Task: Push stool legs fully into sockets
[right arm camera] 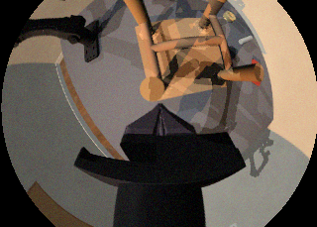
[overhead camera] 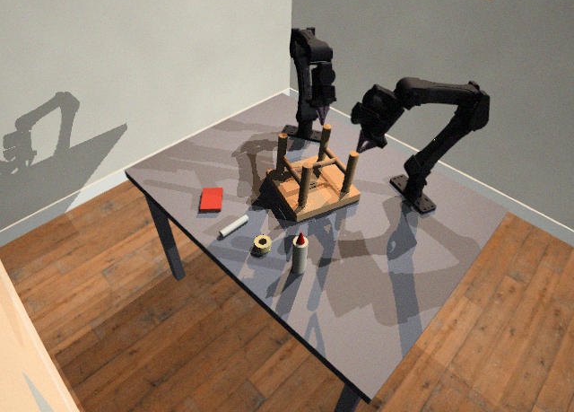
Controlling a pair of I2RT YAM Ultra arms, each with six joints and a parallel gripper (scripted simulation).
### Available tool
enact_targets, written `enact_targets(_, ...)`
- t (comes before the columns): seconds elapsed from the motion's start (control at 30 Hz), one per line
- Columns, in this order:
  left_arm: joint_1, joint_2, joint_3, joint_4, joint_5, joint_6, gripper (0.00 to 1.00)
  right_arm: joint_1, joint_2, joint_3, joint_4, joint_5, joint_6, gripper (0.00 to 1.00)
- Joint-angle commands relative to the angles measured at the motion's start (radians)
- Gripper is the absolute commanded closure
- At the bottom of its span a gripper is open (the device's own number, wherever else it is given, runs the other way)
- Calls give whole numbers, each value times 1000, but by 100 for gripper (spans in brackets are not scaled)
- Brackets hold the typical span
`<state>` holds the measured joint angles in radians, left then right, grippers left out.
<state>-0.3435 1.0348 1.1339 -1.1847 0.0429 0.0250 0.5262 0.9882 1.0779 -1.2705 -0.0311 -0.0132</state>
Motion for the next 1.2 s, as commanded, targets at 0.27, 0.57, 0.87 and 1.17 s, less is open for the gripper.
enact_targets(0.27, 9, 21, 161, -104, 9, 10, 100, 4, 3, 21, -7, -7, -8, 100)
enact_targets(0.57, 2, -5, 210, -155, 11, 12, 100, 4, 3, 21, -7, -7, -8, 100)
enact_targets(0.87, 0, -12, 187, -141, 11, 11, 100, 4, 3, 21, -7, -7, -8, 100)
enact_targets(1.17, 0, -21, 186, -122, 11, 11, 100, -15, -27, 59, -62, -7, -10, 100)
